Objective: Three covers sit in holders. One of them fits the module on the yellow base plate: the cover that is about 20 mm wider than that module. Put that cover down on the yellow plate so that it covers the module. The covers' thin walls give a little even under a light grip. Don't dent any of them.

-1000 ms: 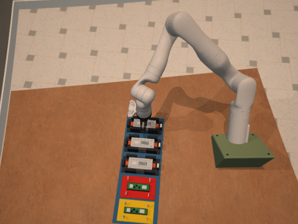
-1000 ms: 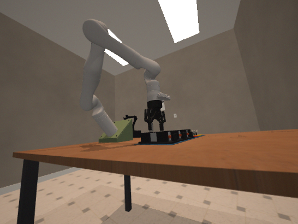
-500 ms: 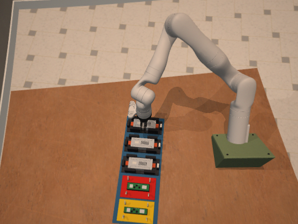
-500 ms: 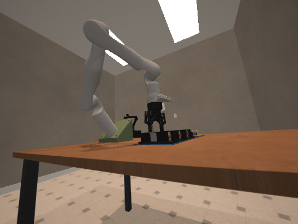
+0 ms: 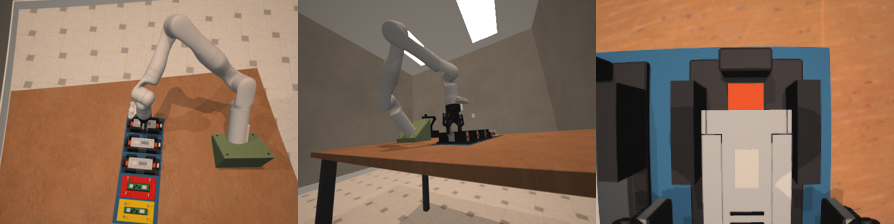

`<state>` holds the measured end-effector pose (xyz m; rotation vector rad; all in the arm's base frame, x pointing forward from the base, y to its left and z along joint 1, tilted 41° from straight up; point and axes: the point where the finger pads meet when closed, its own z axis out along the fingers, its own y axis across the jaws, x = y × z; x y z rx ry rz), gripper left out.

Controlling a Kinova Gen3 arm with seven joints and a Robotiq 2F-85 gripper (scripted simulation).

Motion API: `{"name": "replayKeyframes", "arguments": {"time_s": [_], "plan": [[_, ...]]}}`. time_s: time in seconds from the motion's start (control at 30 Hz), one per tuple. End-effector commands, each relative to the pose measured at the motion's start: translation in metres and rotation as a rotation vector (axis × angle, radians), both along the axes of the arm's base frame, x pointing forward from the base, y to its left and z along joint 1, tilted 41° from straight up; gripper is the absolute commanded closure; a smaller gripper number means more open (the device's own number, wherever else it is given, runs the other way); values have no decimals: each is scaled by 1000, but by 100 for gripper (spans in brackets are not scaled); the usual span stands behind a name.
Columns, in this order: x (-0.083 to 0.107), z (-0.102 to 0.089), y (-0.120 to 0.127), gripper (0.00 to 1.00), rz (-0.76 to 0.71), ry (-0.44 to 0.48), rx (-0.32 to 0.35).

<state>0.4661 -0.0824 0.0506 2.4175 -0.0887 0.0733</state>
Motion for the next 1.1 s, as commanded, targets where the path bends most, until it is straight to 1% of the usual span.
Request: {"name": "replayKeyframes", "arguments": {"time_s": [0.0,0.3,0.53,0.57,1.07], "plan": [[1,0,0,0,1,-1,1],[1,-7,-6,0,1,-1,1],[1,-7,-6,0,1,-1,1],[1,-7,-6,30,1,-1,1],[1,-7,-6,30,1,-1,1]]}}
